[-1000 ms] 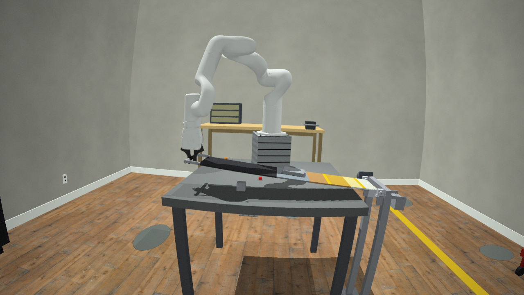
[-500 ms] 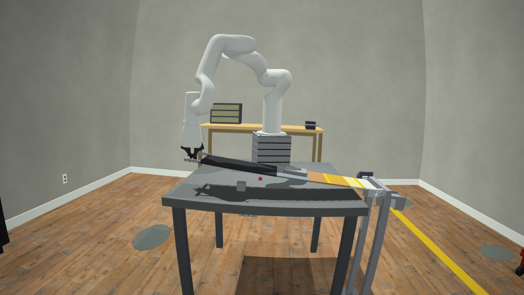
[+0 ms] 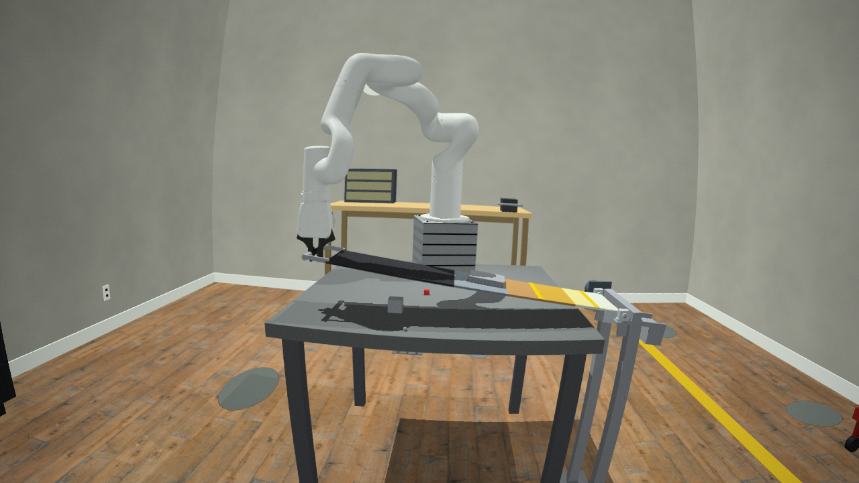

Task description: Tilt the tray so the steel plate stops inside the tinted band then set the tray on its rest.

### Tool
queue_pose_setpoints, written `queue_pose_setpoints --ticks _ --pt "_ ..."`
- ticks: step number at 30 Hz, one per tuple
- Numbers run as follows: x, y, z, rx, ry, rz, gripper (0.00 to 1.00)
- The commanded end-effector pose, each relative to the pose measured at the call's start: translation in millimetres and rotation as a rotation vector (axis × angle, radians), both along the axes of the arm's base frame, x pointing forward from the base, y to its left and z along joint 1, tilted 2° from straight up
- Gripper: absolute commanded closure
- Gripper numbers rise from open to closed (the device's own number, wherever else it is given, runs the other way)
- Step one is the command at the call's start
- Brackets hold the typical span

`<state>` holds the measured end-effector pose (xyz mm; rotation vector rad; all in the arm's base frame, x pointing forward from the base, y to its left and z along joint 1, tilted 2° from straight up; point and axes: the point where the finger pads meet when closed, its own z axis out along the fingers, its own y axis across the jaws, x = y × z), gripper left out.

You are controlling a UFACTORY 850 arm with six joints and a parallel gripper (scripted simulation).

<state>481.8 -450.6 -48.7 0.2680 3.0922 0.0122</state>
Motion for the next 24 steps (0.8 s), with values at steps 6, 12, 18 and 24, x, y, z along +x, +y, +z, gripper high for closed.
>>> queue_pose_setpoints --ticks 6,12,18,24 --pt "1.4 -4.3 -28.3 -0.001 -0.001 0.000 1.00" --pt "1.4 -4.0 -26.2 -0.001 -0.001 0.000 1.00" --pt "1.3 -3.8 -24.1 -0.001 -0.001 0.000 1.00" --pt "1.0 -2.0 -7.8 -0.001 -0.001 0.000 1.00"
